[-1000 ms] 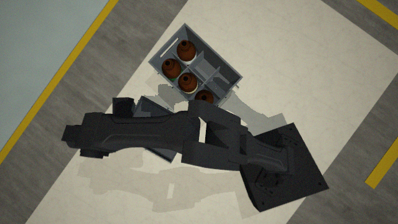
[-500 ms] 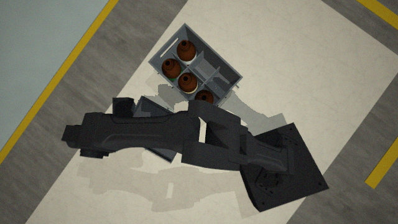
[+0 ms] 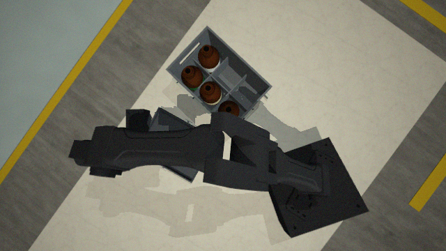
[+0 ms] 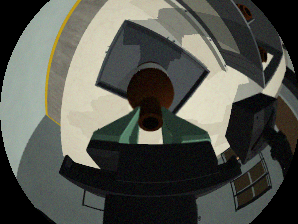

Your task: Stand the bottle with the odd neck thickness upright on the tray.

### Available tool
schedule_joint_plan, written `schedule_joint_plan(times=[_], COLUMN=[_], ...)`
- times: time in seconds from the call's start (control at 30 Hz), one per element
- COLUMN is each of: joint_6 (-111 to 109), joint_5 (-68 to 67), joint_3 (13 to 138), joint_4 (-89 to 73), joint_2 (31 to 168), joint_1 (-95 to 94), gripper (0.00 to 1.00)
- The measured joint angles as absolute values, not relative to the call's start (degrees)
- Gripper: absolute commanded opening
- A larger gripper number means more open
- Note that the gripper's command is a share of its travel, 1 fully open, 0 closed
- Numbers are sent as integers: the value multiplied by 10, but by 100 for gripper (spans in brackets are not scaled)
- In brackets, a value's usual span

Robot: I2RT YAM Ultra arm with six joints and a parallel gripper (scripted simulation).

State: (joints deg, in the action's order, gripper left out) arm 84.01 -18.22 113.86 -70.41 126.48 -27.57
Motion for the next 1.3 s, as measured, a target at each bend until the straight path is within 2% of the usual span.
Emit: schedule_joint_plan(times=[1.3], joint_6=[840], joint_5=[-183], joint_3=[1124], joint_4=[-694], joint_2=[1264], joint_1=[-276], gripper=[0])
